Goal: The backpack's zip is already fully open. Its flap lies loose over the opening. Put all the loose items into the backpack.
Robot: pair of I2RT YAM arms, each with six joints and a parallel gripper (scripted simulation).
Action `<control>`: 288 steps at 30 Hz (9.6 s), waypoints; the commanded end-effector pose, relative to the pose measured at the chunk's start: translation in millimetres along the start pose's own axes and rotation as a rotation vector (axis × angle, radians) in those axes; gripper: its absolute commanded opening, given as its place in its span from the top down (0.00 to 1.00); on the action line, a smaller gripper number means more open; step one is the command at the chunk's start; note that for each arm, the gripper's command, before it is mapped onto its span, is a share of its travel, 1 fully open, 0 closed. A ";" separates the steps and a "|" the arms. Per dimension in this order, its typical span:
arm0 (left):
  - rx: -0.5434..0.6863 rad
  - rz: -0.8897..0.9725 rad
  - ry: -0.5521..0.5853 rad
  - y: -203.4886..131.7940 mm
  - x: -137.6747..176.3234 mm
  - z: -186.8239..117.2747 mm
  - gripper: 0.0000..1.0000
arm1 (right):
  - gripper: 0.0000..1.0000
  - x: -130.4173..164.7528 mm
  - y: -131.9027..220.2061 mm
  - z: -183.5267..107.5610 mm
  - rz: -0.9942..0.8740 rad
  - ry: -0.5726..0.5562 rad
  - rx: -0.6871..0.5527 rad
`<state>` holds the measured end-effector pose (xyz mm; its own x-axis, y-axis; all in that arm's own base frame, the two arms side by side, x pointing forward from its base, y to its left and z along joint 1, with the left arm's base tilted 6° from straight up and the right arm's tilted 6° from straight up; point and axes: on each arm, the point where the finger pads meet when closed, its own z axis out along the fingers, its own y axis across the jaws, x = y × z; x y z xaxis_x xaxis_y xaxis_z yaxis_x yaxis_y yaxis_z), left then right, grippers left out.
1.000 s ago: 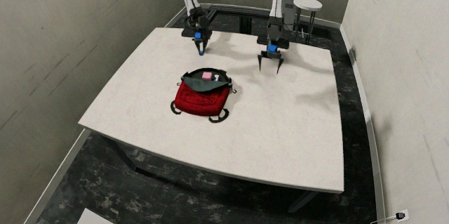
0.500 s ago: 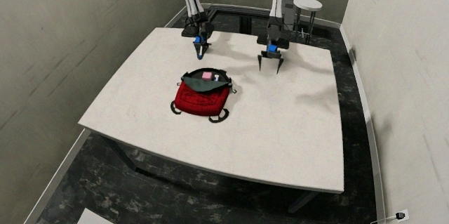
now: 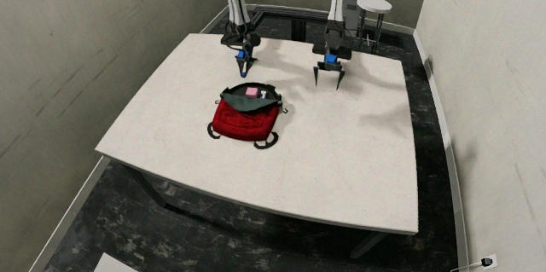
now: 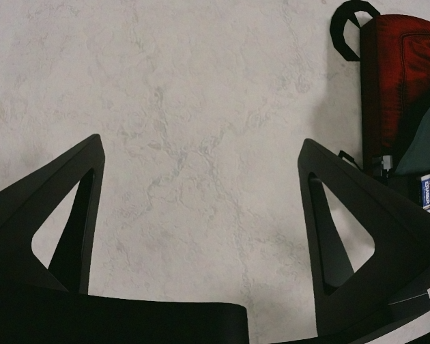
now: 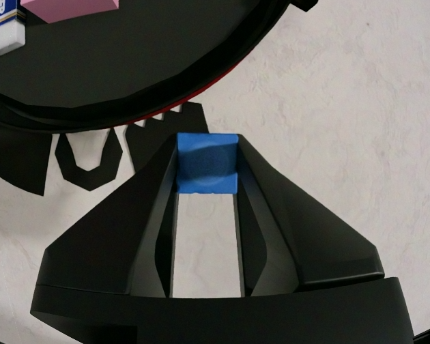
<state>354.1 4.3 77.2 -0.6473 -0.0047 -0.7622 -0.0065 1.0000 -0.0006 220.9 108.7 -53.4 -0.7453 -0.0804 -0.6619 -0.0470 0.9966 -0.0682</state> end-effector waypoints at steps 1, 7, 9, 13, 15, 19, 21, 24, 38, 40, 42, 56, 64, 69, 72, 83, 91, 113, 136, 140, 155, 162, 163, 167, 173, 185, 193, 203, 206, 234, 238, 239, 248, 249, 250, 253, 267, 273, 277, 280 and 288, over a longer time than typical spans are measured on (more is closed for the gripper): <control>0.005 0.005 -0.018 -1.9 -6.3 -1.5 0.10 | 0.85 -18.5 16.0 1.5 0.029 -0.077 -0.045; 0.005 0.005 -0.018 -1.9 -6.3 -1.5 0.10 | 0.85 -22.1 21.4 1.9 0.047 -0.083 -0.050; 0.005 0.005 -0.018 -1.9 -6.3 -1.5 0.10 | 0.85 -22.1 21.7 1.8 0.047 -0.083 -0.050; 0.005 0.005 -0.018 -1.9 -6.3 -1.5 0.10 | 0.85 -23.3 23.7 1.6 0.048 -0.085 -0.052; 0.005 0.005 -0.018 -1.9 -6.3 -1.5 0.10 | 0.85 -24.1 24.3 0.8 0.051 -0.089 -0.055; 0.005 0.005 -0.018 -1.9 -6.3 -1.5 0.10 | 0.85 -18.5 20.9 -5.6 0.045 -0.080 -0.049; 0.005 0.005 -0.018 -1.9 -6.3 -1.5 0.10 | 0.85 -15.6 18.8 -6.0 0.041 -0.076 -0.046; 0.005 0.005 -0.018 -1.9 -6.3 -1.5 0.10 | 0.85 -12.6 16.5 -6.5 0.038 -0.071 -0.042; 0.005 0.005 -0.018 -1.9 -6.3 -1.5 0.10 | 0.85 -16.6 20.8 -7.4 0.047 -0.083 -0.053; 0.005 0.005 -0.018 -1.9 -6.3 -1.5 0.10 | 0.85 -15.3 19.9 -7.5 0.044 -0.080 -0.051; 0.005 0.005 -0.018 -1.9 -6.3 -1.5 0.10 | 0.85 -14.6 19.4 -7.6 0.043 -0.079 -0.050; 0.005 0.005 -0.018 -1.9 -6.3 -1.5 0.10 | 0.85 -11.3 17.0 -8.6 0.039 -0.075 -0.048; 0.005 0.005 -0.018 -1.9 -6.3 -1.5 0.10 | 0.85 -15.1 19.5 -8.9 0.048 -0.085 -0.056; 0.005 0.005 -0.018 -1.9 -6.3 -1.5 0.10 | 0.85 -15.1 19.5 -8.9 0.048 -0.085 -0.056; 0.005 0.005 -0.018 -1.9 -6.3 -1.5 0.10 | 0.85 -25.1 22.7 -2.6 0.052 -0.086 -0.064; 0.005 0.005 -0.018 -1.9 -6.3 -1.5 0.10 | 0.85 -46.3 20.9 17.9 0.042 -0.077 -0.054; 0.005 0.005 -0.018 -1.9 -6.3 -1.5 0.10 | 0.85 -68.1 20.1 34.2 0.041 -0.079 -0.053; 0.005 0.005 -0.018 -1.9 -6.3 -1.5 0.10 | 0.85 -100.5 19.3 55.5 0.041 -0.080 -0.049; 0.005 0.005 -0.018 -1.9 -6.3 -1.5 0.10 | 0.85 -85.9 23.0 87.2 0.045 -0.091 -0.053; 0.005 0.005 -0.018 -1.9 -6.3 -1.5 0.10 | 0.85 -86.6 22.6 88.0 0.046 -0.090 -0.052; 0.005 0.005 -0.018 -1.9 -6.3 -1.5 0.10 | 0.85 -79.9 22.8 94.9 0.043 -0.084 -0.048; 0.005 0.005 -0.018 -1.9 -6.3 -1.5 0.10 | 0.85 -77.9 22.6 97.5 0.044 -0.083 -0.049; 0.005 0.005 -0.018 -1.9 -6.3 -1.5 0.10 | 0.85 -77.9 22.6 97.5 0.044 -0.083 -0.049; 0.005 0.005 -0.018 -1.9 -6.3 -1.5 0.10 | 0.85 -77.8 23.6 98.8 0.042 -0.085 -0.050; 0.005 0.005 -0.018 -1.9 -6.3 -1.5 0.10 | 0.85 -73.5 22.9 101.6 0.040 -0.074 -0.048; 0.005 0.005 -0.018 -1.9 -6.3 -1.5 0.10 | 0.85 -61.0 17.8 97.9 0.030 -0.054 -0.042; 0.005 0.005 -0.018 -1.9 -6.3 -1.5 0.10 | 0.85 -58.9 16.9 96.4 0.030 -0.054 -0.043; 0.005 0.005 -0.018 -1.9 -6.3 -1.5 0.10 | 0.85 -57.7 16.4 95.3 0.030 -0.055 -0.044; 0.005 0.005 -0.018 -1.9 -6.3 -1.5 0.10 | 0.85 -57.3 16.3 95.0 0.030 -0.055 -0.044; 0.005 0.005 -0.018 -1.9 -6.3 -1.5 0.10 | 0.85 -56.0 15.8 93.9 0.030 -0.056 -0.044; 0.005 0.005 -0.018 -1.9 -6.3 -1.5 0.10 | 0.85 -56.0 15.8 93.9 0.030 -0.056 -0.044; 0.005 0.005 -0.018 -1.9 -6.3 -1.5 0.10 | 0.85 -56.0 15.8 93.9 0.030 -0.056 -0.044; 0.005 0.005 -0.018 -1.9 -6.3 -1.5 0.10 | 0.85 -56.0 15.8 93.9 0.030 -0.056 -0.044; 0.005 0.005 -0.018 -1.9 -6.3 -1.5 0.10 | 0.85 -56.0 15.8 93.9 0.030 -0.056 -0.044; 0.005 0.005 -0.018 -1.9 -6.3 -1.5 0.10 | 0.85 -56.0 15.8 93.9 0.030 -0.056 -0.044; 0.005 0.005 -0.018 -1.9 -6.3 -1.5 0.10 | 0.85 -56.0 15.8 93.9 0.030 -0.056 -0.044; 0.005 0.005 -0.018 -1.9 -6.3 -1.5 0.10 | 0.85 -81.1 22.9 91.0 0.056 -0.124 -0.060; 0.005 0.005 -0.018 -1.9 -6.3 -1.5 0.10 | 0.85 -81.1 22.9 91.0 0.056 -0.124 -0.060; 0.005 0.005 -0.018 -1.9 -6.3 -1.5 0.10 | 0.75 -81.1 22.9 91.0 0.056 -0.124 -0.060; 0.005 0.005 -0.018 -1.9 -6.3 -1.5 0.10 | 0.75 -81.1 22.9 91.0 0.056 -0.124 -0.060; 0.005 0.005 -0.018 -1.9 -6.3 -1.5 0.10 | 0.75 -81.1 22.9 91.0 0.056 -0.124 -0.060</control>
<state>354.1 4.3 77.2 -0.6473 -0.0047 -0.7622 -0.0065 1.0000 -0.0006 337.4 133.5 -73.9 -0.6718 -0.0291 -0.7402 -0.0490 0.9988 0.0052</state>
